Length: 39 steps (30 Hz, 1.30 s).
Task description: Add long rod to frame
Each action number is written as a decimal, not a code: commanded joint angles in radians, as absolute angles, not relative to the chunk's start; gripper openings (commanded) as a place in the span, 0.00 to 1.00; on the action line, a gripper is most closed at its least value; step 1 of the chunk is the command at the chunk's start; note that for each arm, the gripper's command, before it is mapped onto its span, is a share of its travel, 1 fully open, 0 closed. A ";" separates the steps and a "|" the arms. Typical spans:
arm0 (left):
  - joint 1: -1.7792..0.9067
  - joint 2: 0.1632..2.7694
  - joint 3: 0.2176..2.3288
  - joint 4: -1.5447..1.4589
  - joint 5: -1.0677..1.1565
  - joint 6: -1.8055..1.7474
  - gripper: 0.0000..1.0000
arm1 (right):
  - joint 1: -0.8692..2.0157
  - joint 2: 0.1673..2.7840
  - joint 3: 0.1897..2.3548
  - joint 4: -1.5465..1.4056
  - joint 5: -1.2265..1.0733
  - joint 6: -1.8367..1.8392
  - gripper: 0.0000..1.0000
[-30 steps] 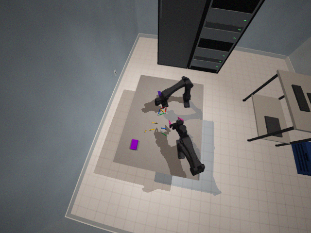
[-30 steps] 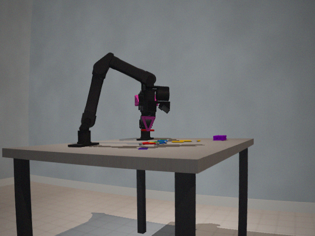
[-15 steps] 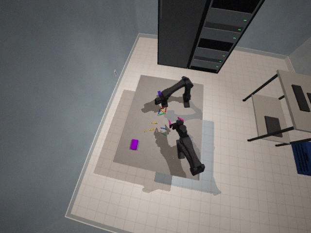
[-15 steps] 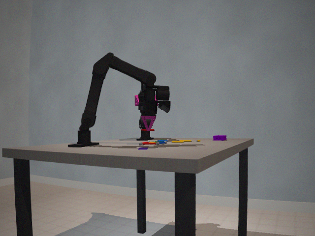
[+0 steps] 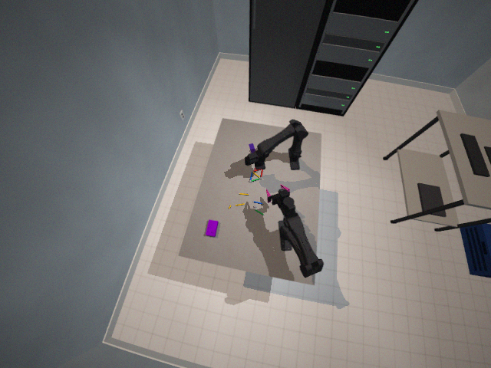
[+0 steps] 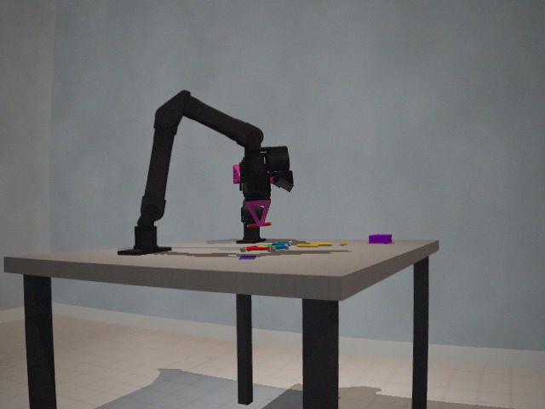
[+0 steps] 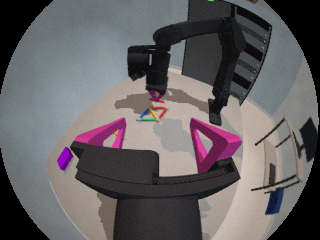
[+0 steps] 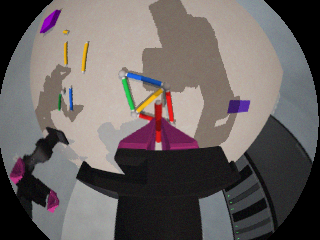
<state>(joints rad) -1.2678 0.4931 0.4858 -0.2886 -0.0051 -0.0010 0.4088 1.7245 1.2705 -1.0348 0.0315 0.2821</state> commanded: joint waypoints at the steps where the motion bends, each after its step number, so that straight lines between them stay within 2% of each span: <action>1: -1.275 0.480 0.490 -0.283 -0.009 -0.003 1.00 | 0.433 1.624 1.210 -0.883 0.082 0.233 0.00; 3: -1.275 0.480 0.490 -0.283 -0.009 -0.003 1.00 | 0.433 1.624 1.210 -0.883 0.082 0.233 0.00; 8: -1.275 0.480 0.490 -0.283 -0.009 -0.003 1.00 | 0.465 1.480 1.038 -0.659 0.133 0.152 0.00; 18: -1.275 0.480 0.490 -0.283 -0.009 -0.003 1.00 | 0.480 1.341 0.822 -0.541 0.143 0.113 0.00; 39: -1.275 0.480 0.490 -0.283 -0.009 -0.003 1.00 | 0.487 1.207 0.627 -0.279 0.158 0.004 0.00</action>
